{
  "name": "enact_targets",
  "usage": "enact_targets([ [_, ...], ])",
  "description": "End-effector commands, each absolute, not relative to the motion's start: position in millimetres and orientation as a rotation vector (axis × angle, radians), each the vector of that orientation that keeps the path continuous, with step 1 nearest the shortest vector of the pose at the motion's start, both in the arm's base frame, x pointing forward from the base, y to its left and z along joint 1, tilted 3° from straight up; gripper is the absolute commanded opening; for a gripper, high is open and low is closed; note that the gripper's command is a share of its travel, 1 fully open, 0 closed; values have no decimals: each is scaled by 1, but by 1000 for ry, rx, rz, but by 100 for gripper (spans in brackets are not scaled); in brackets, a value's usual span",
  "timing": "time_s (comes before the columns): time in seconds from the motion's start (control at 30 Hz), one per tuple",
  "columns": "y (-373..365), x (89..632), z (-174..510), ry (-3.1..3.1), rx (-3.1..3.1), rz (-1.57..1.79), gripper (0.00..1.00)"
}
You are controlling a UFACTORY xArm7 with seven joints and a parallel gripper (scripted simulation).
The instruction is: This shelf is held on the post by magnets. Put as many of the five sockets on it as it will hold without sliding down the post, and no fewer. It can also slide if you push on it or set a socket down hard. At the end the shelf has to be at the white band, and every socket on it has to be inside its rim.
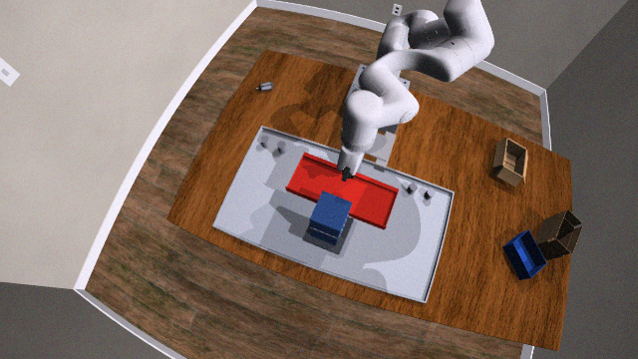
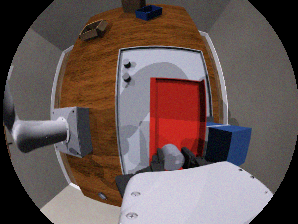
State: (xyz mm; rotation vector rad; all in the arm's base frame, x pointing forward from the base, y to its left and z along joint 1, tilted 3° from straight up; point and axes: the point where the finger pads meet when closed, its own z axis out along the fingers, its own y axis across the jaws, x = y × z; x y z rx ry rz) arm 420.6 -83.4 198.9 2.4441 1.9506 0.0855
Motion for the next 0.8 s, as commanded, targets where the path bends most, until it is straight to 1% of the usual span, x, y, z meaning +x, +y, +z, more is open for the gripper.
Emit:
enact_targets([
  [0.0, -84, 422, 201, 1949, 2441, 89, 0],
  [0.27, -84, 423, 194, 1949, 2441, 89, 0],
  [0.53, -84, 424, 173, 1949, 2441, 89, 0],
  [0.77, -84, 424, 171, 1949, 2441, 89, 0],
])
